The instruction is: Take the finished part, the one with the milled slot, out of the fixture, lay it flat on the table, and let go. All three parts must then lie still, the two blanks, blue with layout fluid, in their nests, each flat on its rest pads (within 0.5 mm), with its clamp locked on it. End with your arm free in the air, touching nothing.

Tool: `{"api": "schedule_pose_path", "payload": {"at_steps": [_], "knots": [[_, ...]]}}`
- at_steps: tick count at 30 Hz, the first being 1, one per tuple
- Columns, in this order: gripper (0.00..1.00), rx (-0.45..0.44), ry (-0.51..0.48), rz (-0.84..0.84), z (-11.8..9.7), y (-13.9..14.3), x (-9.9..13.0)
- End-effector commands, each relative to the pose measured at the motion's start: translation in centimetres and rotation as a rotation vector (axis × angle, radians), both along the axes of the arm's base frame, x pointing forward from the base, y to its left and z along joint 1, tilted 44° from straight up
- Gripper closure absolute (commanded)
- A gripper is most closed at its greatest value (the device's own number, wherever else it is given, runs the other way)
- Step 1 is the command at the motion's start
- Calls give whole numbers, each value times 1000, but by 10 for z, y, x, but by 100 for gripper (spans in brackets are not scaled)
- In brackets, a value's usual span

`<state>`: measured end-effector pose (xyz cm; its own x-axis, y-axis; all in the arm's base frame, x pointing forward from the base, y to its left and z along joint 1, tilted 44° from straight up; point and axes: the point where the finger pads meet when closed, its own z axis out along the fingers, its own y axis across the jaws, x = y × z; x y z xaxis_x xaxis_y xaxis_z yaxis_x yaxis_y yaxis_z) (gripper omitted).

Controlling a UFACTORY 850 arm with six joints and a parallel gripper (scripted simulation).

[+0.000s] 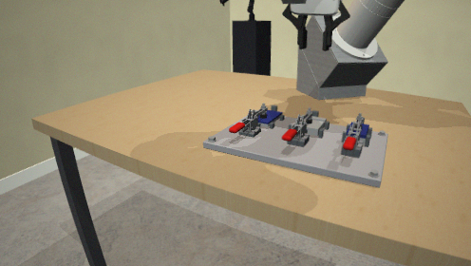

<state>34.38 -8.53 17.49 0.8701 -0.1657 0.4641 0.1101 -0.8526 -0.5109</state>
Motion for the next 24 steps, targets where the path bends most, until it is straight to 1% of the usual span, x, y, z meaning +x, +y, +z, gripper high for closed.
{"api": "schedule_pose_path", "payload": {"at_steps": [1,14,19,21,24], "knots": [[53,-1,-1,0,0,0,0],[53,-1,-1,0,-1,1,1],[53,-1,-1,0,-12,8,8],[53,-1,-1,0,-12,8,8],[53,-1,-1,0,-21,14,15]]}}
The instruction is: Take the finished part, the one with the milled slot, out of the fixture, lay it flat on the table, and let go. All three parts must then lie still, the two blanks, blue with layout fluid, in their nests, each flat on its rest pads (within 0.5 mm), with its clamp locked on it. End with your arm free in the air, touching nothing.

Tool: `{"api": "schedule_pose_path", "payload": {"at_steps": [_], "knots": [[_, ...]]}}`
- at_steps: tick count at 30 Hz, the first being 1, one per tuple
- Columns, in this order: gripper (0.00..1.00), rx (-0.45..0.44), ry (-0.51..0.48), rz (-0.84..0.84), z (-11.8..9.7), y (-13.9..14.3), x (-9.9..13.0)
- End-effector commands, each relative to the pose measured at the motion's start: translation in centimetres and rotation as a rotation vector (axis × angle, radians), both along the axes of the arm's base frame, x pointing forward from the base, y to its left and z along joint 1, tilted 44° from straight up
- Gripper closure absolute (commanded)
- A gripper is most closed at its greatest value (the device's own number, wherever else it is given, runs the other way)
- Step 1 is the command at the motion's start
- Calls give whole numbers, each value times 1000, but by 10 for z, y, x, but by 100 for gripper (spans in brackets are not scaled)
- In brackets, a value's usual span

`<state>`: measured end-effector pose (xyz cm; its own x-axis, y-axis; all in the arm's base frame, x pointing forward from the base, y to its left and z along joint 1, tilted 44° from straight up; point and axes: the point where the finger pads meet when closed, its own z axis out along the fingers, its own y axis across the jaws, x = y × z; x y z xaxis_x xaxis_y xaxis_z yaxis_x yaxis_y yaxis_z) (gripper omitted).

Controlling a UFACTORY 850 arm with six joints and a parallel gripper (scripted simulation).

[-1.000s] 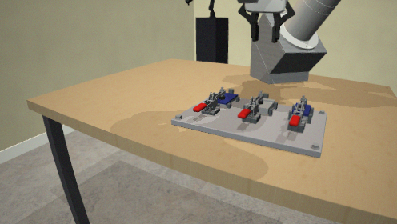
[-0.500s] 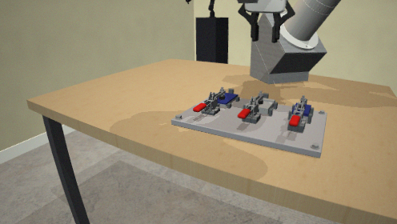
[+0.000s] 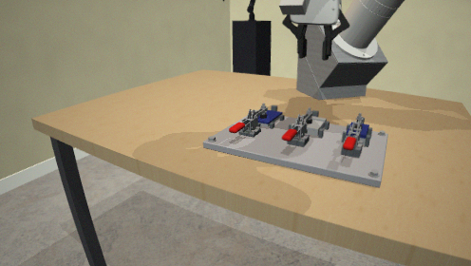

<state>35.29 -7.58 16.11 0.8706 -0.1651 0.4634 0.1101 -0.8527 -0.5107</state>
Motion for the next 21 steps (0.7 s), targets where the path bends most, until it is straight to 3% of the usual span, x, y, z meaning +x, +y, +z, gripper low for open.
{"api": "schedule_pose_path", "payload": {"at_steps": [1,9,21], "knots": [[53,0,-2,-1,-11,7,8],[53,0,-2,-1,-29,19,20],[53,0,-2,-1,-26,19,26]]}}
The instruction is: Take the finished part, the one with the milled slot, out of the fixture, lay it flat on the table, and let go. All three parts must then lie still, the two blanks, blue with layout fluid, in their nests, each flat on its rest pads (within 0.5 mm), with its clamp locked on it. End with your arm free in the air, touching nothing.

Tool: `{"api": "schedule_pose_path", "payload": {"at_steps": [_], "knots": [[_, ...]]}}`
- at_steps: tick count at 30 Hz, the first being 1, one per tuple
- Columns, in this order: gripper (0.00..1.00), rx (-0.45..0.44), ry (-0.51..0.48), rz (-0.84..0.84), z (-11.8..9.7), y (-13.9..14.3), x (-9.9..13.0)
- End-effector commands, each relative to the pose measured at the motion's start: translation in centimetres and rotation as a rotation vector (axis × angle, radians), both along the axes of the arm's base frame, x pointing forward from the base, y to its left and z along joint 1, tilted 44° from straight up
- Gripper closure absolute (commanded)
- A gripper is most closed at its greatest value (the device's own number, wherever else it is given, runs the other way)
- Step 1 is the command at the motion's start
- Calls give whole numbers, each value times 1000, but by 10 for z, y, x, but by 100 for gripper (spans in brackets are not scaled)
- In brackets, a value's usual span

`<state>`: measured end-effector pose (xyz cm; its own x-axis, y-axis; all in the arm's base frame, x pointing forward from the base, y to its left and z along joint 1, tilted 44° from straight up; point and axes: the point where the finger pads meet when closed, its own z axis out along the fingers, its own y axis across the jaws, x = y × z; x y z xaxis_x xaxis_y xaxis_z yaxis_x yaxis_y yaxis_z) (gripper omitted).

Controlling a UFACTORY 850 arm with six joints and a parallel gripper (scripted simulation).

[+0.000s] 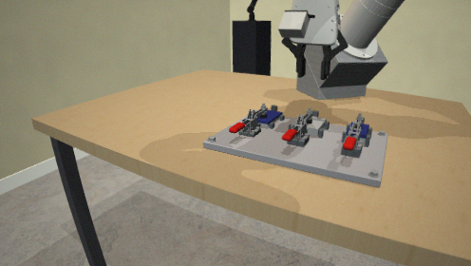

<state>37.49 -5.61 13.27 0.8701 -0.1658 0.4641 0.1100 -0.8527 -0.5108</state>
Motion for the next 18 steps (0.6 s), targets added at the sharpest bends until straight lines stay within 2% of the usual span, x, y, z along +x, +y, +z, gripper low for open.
{"api": "schedule_pose_path", "payload": {"at_steps": [1,8,10,18], "knots": [[53,-1,-1,0,3,-1,6],[53,-1,-1,0,20,-7,36],[53,-1,-1,0,20,-7,36],[53,-1,-1,0,45,-16,84]]}}
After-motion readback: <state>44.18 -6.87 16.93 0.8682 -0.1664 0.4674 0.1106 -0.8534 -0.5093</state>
